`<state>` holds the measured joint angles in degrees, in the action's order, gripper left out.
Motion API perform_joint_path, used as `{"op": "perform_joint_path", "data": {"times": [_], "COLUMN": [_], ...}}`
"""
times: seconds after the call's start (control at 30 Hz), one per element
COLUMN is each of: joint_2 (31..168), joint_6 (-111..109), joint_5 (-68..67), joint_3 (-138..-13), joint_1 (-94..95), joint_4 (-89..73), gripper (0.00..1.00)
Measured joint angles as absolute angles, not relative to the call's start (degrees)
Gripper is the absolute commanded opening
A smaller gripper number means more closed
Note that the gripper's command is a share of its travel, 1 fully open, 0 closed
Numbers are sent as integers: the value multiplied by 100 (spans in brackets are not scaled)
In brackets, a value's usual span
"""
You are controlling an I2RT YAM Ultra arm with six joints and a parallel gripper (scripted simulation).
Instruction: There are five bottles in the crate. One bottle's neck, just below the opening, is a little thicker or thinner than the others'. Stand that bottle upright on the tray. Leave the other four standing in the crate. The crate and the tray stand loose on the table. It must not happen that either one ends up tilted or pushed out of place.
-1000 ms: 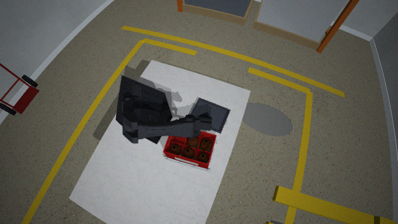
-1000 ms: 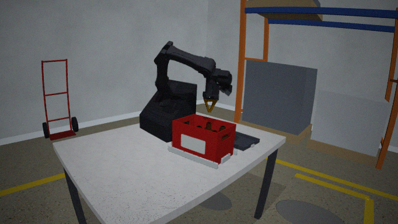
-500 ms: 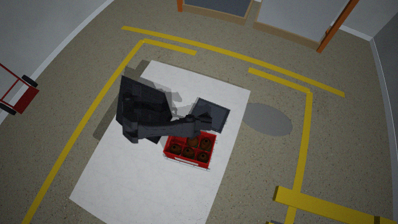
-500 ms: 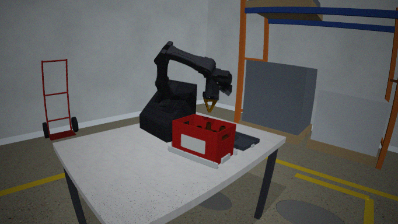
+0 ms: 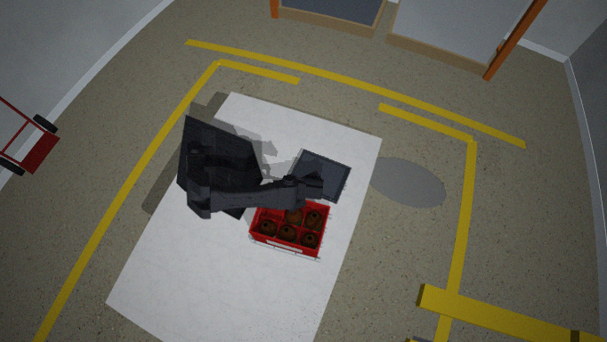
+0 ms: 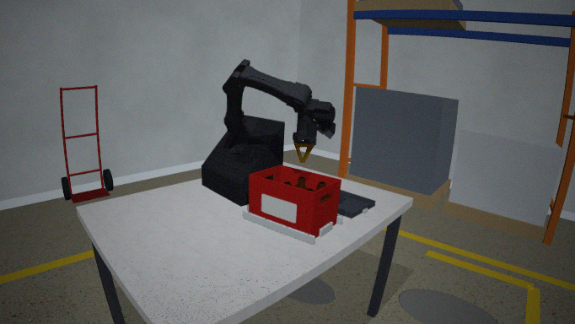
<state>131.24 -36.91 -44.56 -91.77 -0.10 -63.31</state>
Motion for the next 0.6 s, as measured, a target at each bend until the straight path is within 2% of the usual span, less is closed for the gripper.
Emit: {"op": "perform_joint_path", "data": {"times": [0.37,0.6], "joint_2": [13277,13830], "joint_6": [-3785,-4158], "joint_5": [-4447,-4488], "joint_3": [-9572,-10986], "joint_1": [-27,-381], "joint_4": [-6488,-6829], "gripper": [0,0]}}
